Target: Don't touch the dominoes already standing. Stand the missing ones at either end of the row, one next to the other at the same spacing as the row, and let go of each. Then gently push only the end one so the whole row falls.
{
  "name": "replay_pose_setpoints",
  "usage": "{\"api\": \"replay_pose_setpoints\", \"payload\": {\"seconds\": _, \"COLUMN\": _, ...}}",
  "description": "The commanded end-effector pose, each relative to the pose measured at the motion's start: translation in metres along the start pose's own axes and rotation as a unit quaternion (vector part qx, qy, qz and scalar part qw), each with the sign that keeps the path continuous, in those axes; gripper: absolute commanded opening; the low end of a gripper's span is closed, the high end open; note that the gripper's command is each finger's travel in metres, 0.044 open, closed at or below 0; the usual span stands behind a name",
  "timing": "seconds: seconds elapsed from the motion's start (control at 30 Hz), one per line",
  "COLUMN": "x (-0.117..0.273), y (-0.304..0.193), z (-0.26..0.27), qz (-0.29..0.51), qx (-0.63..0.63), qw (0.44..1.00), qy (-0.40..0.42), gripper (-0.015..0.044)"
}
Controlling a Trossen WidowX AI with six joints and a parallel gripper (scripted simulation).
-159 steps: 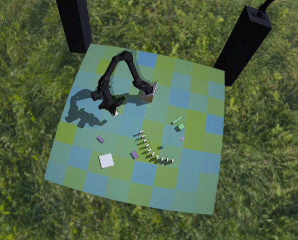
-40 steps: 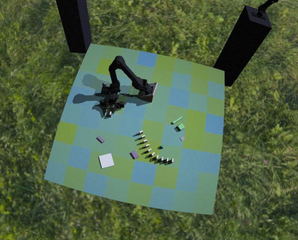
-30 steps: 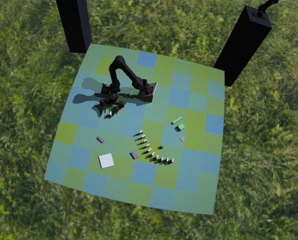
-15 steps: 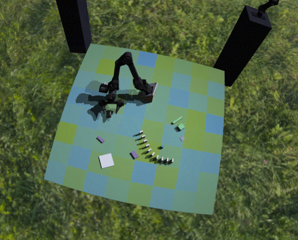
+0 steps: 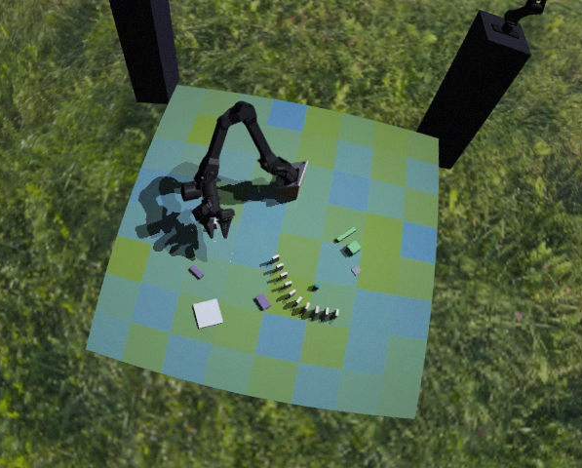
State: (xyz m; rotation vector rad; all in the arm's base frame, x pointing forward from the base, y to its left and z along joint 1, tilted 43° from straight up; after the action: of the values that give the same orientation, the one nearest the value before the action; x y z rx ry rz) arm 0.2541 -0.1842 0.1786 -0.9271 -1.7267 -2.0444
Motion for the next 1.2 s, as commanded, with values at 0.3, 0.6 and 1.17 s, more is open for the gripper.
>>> {"api": "replay_pose_setpoints", "payload": {"seconds": 0.3, "x": 0.041, "y": -0.001, "z": 0.015, "qz": 0.114, "qx": -0.352, "qw": 0.806, "qy": -0.462, "gripper": 0.044}}
{"api": "replay_pose_setpoints", "payload": {"seconds": 0.6, "x": 0.05, "y": 0.005, "z": 0.016, "qz": 0.074, "qx": -0.372, "qw": 0.777, "qy": -0.503, "gripper": 0.044}}
{"api": "replay_pose_setpoints", "payload": {"seconds": 1.17, "x": 0.034, "y": -0.008, "z": -0.005, "qz": 0.074, "qx": -0.372, "qw": 0.776, "qy": -0.503, "gripper": 0.044}}
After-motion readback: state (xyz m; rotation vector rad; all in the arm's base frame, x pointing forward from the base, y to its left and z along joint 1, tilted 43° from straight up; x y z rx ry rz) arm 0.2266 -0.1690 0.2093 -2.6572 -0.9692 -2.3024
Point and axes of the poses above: the point midway between the two fingers, 35 mm back from their tips, its own x axis back along the fingers, its own z axis across the jaws, y = z × x, the point moved 3 cm from there along x, back along the fingers, and after that the axes turned 2 degrees about x, right-handed, at the moved point
